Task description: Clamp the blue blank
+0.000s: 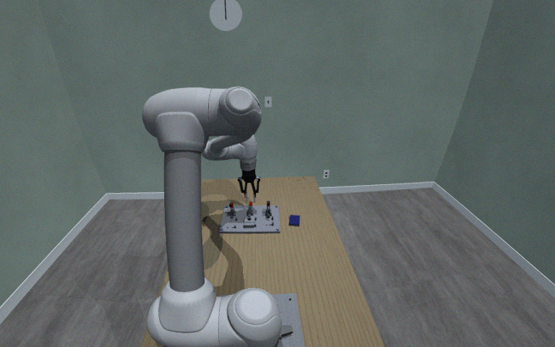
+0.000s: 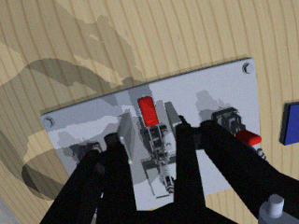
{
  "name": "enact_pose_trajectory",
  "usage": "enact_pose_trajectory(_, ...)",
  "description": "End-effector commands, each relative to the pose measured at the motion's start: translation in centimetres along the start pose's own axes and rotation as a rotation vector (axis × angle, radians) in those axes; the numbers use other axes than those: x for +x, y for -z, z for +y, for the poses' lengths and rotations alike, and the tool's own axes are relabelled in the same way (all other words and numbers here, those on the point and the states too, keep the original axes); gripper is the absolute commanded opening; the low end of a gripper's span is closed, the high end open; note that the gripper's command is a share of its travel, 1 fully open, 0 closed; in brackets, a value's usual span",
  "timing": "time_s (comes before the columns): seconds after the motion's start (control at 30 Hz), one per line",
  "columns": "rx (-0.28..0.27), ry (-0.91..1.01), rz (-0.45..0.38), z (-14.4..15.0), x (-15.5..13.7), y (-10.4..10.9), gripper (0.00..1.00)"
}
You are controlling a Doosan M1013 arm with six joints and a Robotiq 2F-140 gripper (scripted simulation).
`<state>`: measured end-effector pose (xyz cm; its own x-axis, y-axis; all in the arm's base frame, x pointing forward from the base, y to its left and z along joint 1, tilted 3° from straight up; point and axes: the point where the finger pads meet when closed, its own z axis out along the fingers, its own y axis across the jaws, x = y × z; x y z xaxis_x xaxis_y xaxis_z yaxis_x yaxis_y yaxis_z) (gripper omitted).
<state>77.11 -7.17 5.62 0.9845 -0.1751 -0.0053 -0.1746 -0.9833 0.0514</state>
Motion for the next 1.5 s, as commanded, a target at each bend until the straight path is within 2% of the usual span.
enact_pose_trajectory(0.0,0.0,0.0,0.0,0.0,0.0,-0.6,0.28)
enact_pose_trajectory(0.5,0.0,0.0,0.0,0.0,0.0,-0.7,0.28)
enact_pose_trajectory(0.7,0.0,0.0,0.0,0.0,0.0,-1.5,0.28)
enact_pose_trajectory(0.9,0.0,0.0,0.0,0.0,0.0,-3.3,0.28)
enact_pose_trajectory(1.37,0.0,0.0,0.0,0.0,0.0,-3.4,0.28)
enact_pose_trajectory(1.4,0.0,0.0,0.0,0.0,0.0,-3.4,0.0)
enact_pose_trajectory(1.47,0.0,0.0,0.0,0.0,0.0,-3.4,0.0)
